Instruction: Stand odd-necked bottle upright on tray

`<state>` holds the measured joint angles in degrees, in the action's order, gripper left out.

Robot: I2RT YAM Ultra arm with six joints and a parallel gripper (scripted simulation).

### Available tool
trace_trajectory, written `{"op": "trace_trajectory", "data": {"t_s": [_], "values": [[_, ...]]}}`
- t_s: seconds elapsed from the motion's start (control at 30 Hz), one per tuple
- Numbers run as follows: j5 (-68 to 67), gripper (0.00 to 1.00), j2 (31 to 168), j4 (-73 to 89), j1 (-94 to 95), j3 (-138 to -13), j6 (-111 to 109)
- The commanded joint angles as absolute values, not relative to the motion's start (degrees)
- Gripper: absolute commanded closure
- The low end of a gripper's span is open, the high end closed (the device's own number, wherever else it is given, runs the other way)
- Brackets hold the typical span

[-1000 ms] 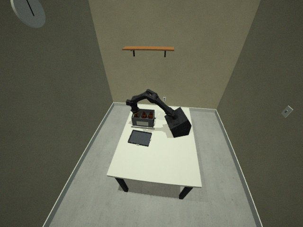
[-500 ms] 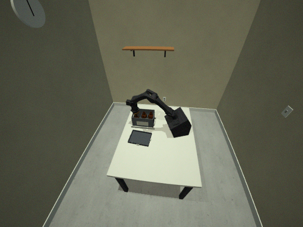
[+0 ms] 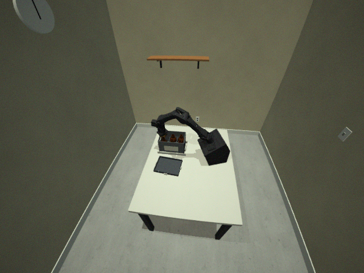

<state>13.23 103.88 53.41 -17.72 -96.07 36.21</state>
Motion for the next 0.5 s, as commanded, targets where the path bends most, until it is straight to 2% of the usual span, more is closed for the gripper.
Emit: {"op": "trace_trajectory", "data": {"t_s": [0.0, 0.47], "values": [[13.15, 1.0, 100.26, 55.86, -19.15, -99.29, 35.73], [13.32, 1.0, 100.12, 58.57, -19.5, -101.76, 35.42]]}}
